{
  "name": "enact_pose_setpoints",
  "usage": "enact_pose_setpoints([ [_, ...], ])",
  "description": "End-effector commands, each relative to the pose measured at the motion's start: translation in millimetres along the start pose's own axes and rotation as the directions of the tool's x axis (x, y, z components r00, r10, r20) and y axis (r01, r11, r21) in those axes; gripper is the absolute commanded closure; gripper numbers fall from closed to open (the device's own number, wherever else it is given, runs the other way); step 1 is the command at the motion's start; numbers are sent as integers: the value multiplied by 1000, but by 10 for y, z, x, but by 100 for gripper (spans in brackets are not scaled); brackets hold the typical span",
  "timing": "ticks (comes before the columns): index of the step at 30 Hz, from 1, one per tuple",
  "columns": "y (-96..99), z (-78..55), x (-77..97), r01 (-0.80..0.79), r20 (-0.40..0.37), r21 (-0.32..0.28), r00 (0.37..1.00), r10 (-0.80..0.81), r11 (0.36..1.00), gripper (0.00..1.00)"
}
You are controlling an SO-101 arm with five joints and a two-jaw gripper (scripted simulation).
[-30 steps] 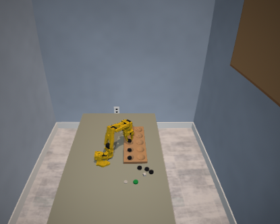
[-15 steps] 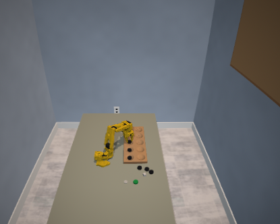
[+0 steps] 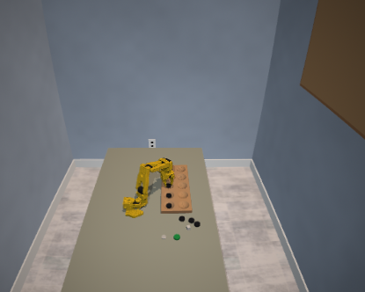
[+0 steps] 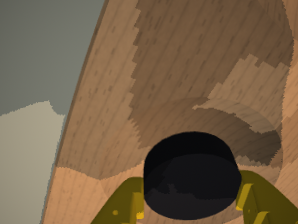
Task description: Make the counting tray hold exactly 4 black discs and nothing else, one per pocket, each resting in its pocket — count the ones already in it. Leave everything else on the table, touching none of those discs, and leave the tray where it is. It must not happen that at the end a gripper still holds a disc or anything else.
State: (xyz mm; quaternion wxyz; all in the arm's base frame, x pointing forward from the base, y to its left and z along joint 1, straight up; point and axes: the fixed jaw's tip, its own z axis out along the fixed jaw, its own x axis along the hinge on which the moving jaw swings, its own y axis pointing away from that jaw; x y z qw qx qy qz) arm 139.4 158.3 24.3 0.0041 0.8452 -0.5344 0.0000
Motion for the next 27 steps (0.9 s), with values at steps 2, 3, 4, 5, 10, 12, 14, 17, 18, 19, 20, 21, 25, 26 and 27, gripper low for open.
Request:
enact_pose_setpoints([
  [2,-77,-121,-42,5,30,70,1000,-7,998,100],
  [3,-77,-121,-42,5,30,70,1000,-7,998,100],
  [4,-77,-121,-42,5,30,70,1000,-7,998,100],
  [5,-77,-121,-42,5,30,70,1000,-7,998,100],
  [10,-82,-134,-43,4,32,75,999,-6,997,100],
  [12,-82,-134,-43,4,32,75,999,-6,997,100],
  [14,-82,-134,-43,4,32,75,999,-6,997,100],
  [17,-82,-134,-43,4,32,75,999,-6,997,100],
  [18,-82,-134,-43,4,32,75,999,-6,997,100],
  [19,-82,-134,-43,4,32,75,999,-6,997,100],
  [20,-82,-134,-43,4,32,75,999,-6,997,99],
  [21,-82,-134,-43,4,32,75,999,-6,997,97],
  [25,-82,-134,-43,4,32,75,999,-6,997,92],
  [26,-82,-134,-43,4,32,75,999,-6,997,89],
  [27,-82,-134,-43,4,32,75,999,-6,997,86],
])
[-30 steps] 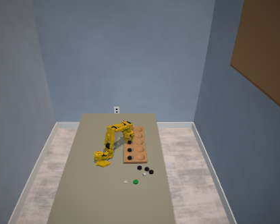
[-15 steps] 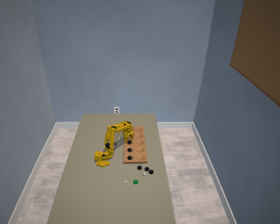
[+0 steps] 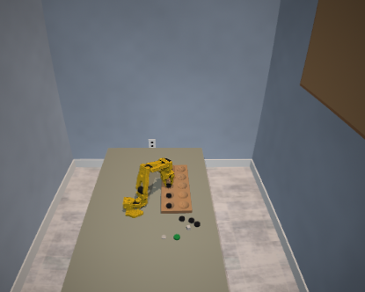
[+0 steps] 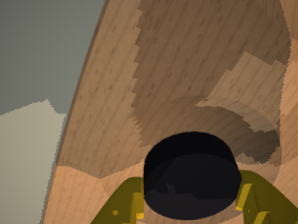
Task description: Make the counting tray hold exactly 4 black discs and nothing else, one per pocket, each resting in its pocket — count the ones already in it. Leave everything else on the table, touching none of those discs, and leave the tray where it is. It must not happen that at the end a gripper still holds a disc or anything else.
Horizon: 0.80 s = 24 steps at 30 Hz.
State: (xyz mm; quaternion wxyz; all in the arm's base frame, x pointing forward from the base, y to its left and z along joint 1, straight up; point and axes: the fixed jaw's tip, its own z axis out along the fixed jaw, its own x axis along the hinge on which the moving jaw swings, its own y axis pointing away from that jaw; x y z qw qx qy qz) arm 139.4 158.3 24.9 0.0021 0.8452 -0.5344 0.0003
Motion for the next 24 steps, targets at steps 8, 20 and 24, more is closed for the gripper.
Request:
enact_pose_setpoints([
  [8,-82,-127,-43,4,31,71,1000,-6,997,76],
  [20,-73,-218,-44,4,31,71,999,-6,997,76],
  [24,-60,-301,-42,4,31,71,999,-6,997,76],
])
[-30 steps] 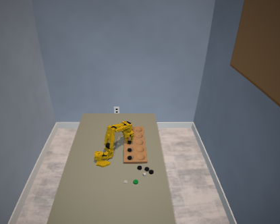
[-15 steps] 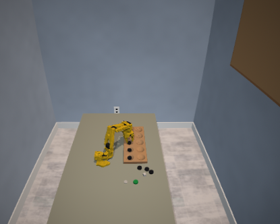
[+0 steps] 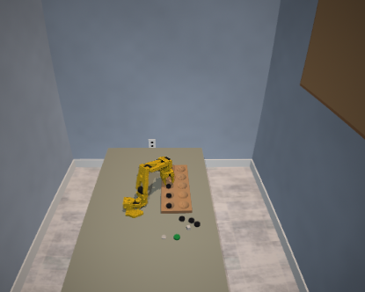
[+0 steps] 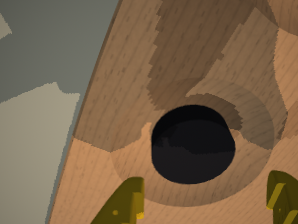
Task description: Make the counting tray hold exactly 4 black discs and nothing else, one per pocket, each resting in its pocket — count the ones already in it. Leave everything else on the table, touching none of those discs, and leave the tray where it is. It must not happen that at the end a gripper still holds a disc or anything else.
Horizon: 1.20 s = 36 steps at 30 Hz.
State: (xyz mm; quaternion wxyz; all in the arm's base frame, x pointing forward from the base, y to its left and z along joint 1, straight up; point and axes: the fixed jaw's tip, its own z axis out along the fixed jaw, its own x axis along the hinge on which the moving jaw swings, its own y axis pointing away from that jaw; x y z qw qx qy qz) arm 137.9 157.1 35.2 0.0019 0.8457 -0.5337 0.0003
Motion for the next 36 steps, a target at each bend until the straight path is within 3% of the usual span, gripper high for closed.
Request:
enact_pose_setpoints([
  [1,-75,-220,-46,2,31,71,1000,-5,997,76],
  [13,-41,-366,-38,2,31,71,999,-5,997,76],
  [36,-57,-371,-6,-43,33,70,999,41,997,76],
])
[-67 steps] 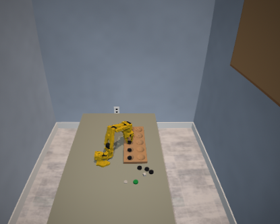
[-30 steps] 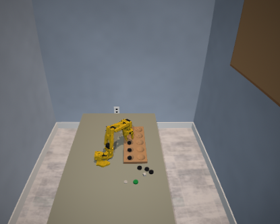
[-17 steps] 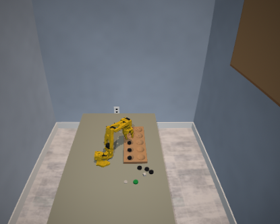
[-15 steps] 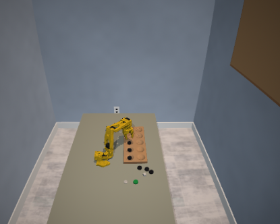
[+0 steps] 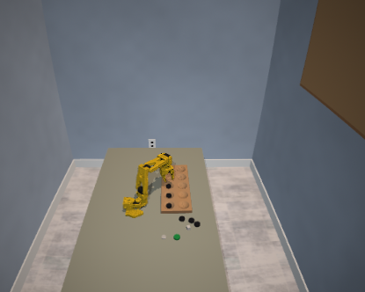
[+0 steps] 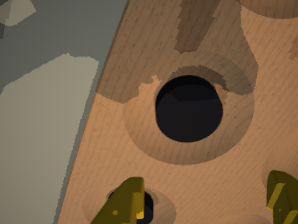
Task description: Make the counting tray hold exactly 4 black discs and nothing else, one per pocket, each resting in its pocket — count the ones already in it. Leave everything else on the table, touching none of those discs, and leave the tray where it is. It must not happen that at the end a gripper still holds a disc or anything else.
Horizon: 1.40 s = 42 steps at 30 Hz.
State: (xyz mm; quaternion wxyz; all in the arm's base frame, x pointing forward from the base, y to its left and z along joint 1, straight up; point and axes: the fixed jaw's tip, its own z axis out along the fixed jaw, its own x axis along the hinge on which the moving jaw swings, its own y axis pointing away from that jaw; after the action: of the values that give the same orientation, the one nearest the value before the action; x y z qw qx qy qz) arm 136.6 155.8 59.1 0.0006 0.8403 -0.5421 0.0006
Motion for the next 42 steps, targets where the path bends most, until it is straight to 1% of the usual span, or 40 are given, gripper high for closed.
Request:
enact_pose_setpoints([
  [1,-78,-132,-9,-31,33,67,999,29,997,76],
  [6,-89,-131,10,-60,34,67,998,58,996,76],
  [13,-126,-128,78,-155,38,65,987,153,986,76],
  [20,-176,-123,180,-291,43,61,956,289,955,76],
  [22,-176,-123,180,-291,43,61,956,289,955,76],
  [24,-192,-122,215,-336,45,60,942,334,940,76],
  [31,-250,-116,361,-509,51,54,861,507,859,76],
  [37,-299,-110,513,-664,57,48,748,662,746,76],
  [39,-299,-110,513,-664,57,48,748,662,746,76],
  [42,-321,-106,598,-738,60,44,675,735,674,76],
])
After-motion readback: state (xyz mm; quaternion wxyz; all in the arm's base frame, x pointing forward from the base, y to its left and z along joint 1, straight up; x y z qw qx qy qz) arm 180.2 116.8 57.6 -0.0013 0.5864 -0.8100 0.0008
